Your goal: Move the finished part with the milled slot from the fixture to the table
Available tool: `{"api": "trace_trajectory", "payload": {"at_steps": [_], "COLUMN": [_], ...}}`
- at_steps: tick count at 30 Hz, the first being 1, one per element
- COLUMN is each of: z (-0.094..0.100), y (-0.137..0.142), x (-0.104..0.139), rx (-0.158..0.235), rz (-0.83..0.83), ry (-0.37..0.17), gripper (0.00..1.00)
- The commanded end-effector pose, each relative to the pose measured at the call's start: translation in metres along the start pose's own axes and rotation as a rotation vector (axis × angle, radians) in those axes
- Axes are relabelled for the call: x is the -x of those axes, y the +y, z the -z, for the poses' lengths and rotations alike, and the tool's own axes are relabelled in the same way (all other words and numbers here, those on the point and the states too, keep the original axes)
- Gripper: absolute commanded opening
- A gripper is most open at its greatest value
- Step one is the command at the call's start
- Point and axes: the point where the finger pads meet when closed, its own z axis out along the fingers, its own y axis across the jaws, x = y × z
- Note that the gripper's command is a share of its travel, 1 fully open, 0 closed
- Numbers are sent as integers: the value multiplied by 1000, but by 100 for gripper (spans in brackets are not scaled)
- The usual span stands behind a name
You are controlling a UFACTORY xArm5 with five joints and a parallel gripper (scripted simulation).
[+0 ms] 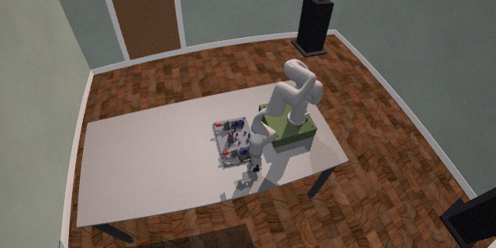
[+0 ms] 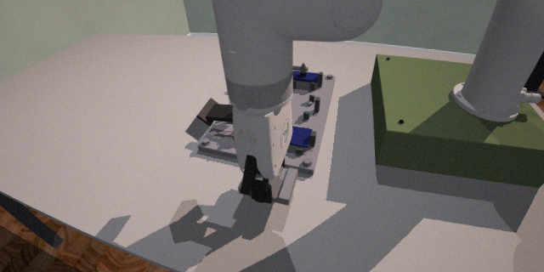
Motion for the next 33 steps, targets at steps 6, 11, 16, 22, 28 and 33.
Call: {"api": "trace_trajectory", "payload": {"at_steps": [6,11,16,22,28,33], "z": [-12,-18,-21,-22,-22,-22], "y": [-1,-1,-1,-1,-1,-1], "x": [-2,-2,-2,-2,-2,-2], "rx": [-2,-2,-2,-2,-2,-2], "rz": [0,0,0,0,0,0], "ry": [4,4,4,4,3,3], "gripper": [0,0,0,0,0,0]}}
